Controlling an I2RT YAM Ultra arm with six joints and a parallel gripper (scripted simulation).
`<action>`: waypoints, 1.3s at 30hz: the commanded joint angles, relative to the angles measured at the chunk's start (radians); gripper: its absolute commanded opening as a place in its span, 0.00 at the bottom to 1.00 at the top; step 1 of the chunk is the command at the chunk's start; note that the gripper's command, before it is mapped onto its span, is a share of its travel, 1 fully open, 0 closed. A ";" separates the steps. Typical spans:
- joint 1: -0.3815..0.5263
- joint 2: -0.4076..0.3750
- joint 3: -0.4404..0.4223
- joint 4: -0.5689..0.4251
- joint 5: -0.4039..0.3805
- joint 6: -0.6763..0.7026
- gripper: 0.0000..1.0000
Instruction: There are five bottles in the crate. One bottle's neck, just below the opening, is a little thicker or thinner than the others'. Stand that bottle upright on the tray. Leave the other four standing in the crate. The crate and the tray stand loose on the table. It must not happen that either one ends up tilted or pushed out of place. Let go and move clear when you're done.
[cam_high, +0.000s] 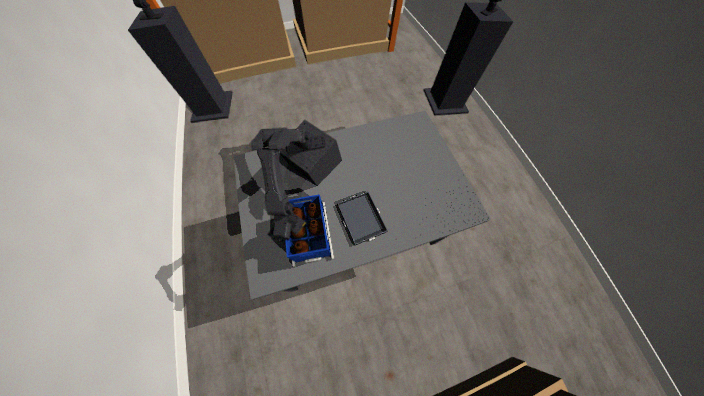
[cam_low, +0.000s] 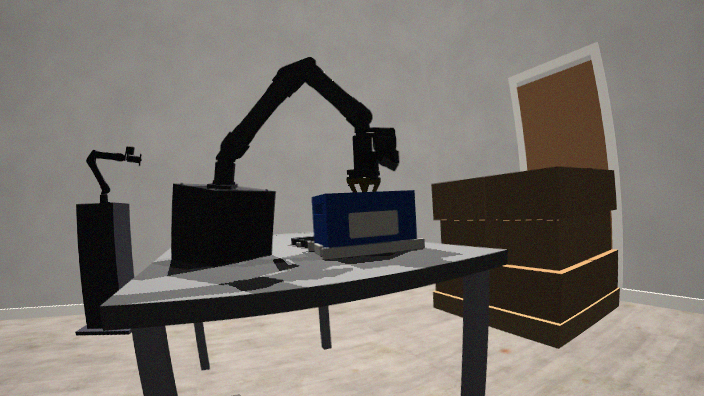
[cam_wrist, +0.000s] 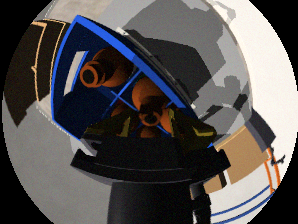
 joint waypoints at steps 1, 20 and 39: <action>-0.006 -0.011 -0.003 0.023 0.010 -0.006 0.61; -0.006 -0.011 -0.003 0.023 0.010 -0.006 0.61; -0.006 -0.011 -0.003 0.023 0.010 -0.006 0.00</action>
